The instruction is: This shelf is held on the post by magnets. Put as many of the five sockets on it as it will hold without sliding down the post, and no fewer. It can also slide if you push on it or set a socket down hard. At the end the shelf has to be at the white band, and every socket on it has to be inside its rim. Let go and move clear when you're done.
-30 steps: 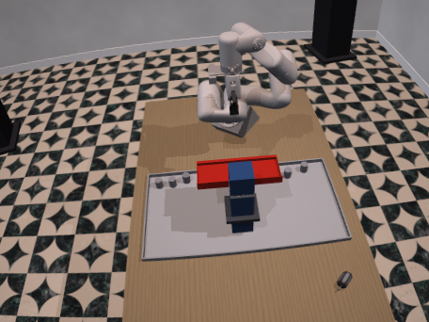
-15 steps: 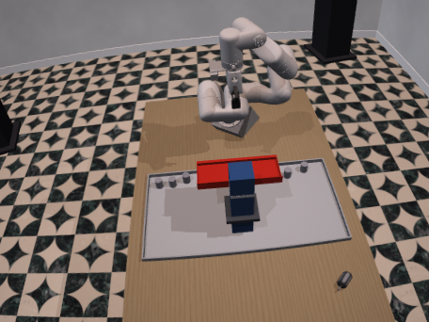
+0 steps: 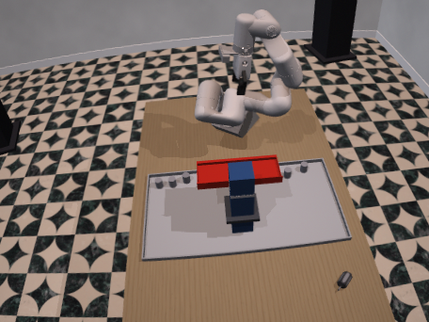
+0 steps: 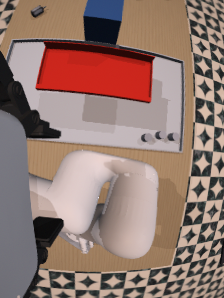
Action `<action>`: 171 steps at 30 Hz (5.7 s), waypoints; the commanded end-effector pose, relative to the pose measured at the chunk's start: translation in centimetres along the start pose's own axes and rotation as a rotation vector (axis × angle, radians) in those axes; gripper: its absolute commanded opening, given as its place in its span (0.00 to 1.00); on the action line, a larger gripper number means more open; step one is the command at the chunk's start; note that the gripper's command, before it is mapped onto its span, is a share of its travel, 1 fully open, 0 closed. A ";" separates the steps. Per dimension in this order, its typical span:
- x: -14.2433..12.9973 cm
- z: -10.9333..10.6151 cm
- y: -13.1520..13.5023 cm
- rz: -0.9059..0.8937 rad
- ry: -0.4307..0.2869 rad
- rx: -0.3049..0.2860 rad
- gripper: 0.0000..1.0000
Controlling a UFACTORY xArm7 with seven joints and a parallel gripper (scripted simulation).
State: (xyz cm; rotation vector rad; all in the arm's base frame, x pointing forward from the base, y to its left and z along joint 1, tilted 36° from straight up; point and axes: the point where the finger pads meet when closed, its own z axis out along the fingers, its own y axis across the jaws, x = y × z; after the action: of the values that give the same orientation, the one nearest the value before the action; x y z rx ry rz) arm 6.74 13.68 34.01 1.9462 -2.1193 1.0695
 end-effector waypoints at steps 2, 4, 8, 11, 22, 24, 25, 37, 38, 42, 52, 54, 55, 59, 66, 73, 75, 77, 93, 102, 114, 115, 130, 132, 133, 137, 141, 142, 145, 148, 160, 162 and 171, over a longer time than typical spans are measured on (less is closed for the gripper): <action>-0.7 -1.6 1.2 0.007 0.100 0.180 1.00; -1.5 -2.6 2.1 0.030 0.109 0.307 1.00; -1.9 -3.1 2.7 0.045 0.106 0.372 1.00; -2.5 -4.2 3.9 0.078 0.084 0.499 1.00; -3.8 -7.2 8.2 0.190 -0.072 0.839 1.00; -3.8 -7.5 8.7 0.203 -0.096 0.872 1.00; -3.8 -7.5 8.7 0.203 -0.096 0.872 1.00; -3.9 -7.6 9.1 0.211 -0.112 0.892 1.00; -3.9 -7.6 9.1 0.211 -0.112 0.892 1.00; -3.9 -7.6 9.1 0.211 -0.112 0.892 1.00; -3.9 -7.6 9.1 0.211 -0.112 0.892 1.00; -3.9 -7.6 9.1 0.211 -0.112 0.892 1.00; -3.9 -7.6 9.1 0.211 -0.112 0.892 1.00; -3.9 -7.6 9.1 0.211 -0.112 0.892 1.00; -3.9 -7.6 9.1 0.211 -0.112 0.892 1.00; -3.9 -7.6 9.1 0.211 -0.112 0.892 1.00; -3.9 -7.6 9.1 0.211 -0.112 0.892 1.00; -3.9 -7.6 9.1 0.211 -0.112 0.892 1.00; -3.9 -7.6 9.1 0.211 -0.112 0.892 1.00; -3.7 -7.6 8.5 0.214 -0.107 0.874 1.00; 0.4 -3.7 -2.3 0.212 -0.050 0.420 1.00; 0.4 -3.7 -2.3 0.212 -0.050 0.420 1.00; 3.1 3.7 -7.0 0.094 -0.133 0.006 1.00; 3.2 3.7 -7.0 0.094 -0.134 0.005 1.00; 3.2 3.7 -7.0 0.094 -0.134 0.005 1.00; 3.2 3.7 -7.0 0.094 -0.134 0.005 1.00; 3.2 3.7 -7.0 0.092 -0.134 0.005 0.61; 3.2 3.7 -7.0 0.089 -0.134 0.006 0.61; 3.3 3.7 -7.0 0.082 -0.134 0.007 0.61; 3.8 3.7 -6.6 0.037 -0.134 0.015 0.61; 9.2 4.0 -3.5 -0.470 -0.128 0.085 0.61; 9.2 4.0 -3.5 -0.470 -0.128 0.085 0.61; 13.4 5.7 -1.5 -0.905 -0.115 0.124 0.61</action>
State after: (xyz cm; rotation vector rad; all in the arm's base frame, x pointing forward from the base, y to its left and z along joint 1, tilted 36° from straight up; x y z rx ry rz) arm 8.68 1.42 36.94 2.5464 -1.2375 0.9402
